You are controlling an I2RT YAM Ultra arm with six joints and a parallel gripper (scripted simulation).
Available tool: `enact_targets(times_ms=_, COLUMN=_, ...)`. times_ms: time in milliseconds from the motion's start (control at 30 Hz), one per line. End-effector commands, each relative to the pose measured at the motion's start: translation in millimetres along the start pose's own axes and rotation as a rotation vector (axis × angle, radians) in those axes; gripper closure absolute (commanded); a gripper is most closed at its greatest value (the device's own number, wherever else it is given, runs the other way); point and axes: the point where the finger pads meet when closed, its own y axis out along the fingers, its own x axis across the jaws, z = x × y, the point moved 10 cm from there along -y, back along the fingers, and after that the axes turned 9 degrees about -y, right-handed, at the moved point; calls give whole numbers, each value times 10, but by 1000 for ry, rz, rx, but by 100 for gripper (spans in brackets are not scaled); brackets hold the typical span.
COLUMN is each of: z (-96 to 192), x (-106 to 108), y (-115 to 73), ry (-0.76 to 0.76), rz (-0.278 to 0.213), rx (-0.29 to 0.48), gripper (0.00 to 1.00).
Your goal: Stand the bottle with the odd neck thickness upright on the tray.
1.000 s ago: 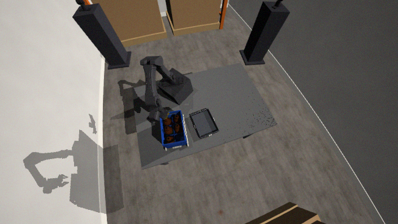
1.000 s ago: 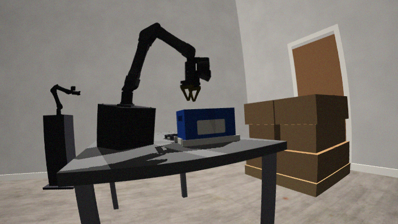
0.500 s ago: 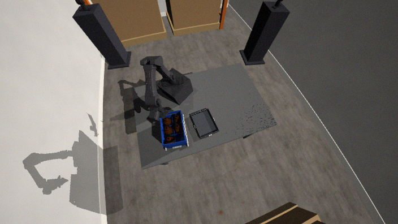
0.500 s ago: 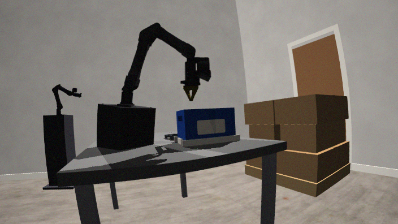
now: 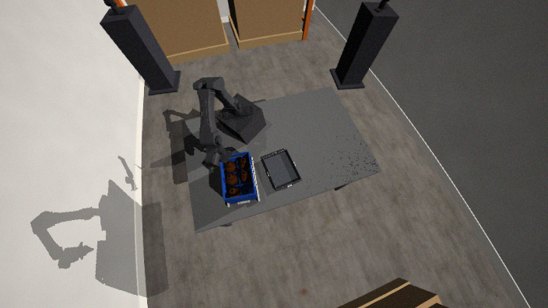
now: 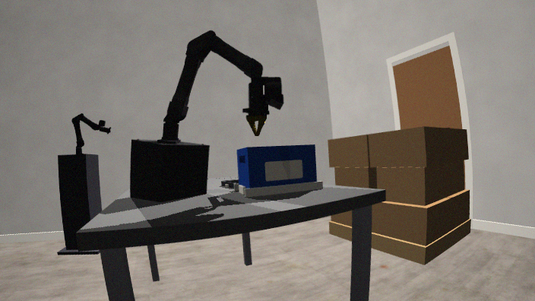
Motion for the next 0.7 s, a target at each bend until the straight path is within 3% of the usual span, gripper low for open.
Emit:
enact_targets(times_ms=0, z=-62, x=45, y=-217, ry=-3, rz=-16, rx=-60, gripper=100)
enact_targets(times_ms=500, z=-58, x=52, y=-216, ry=0, rz=-15, rx=-60, gripper=100)
enact_targets(times_ms=667, z=311, x=415, y=-104, ry=-2, rz=-13, rx=-42, gripper=100)
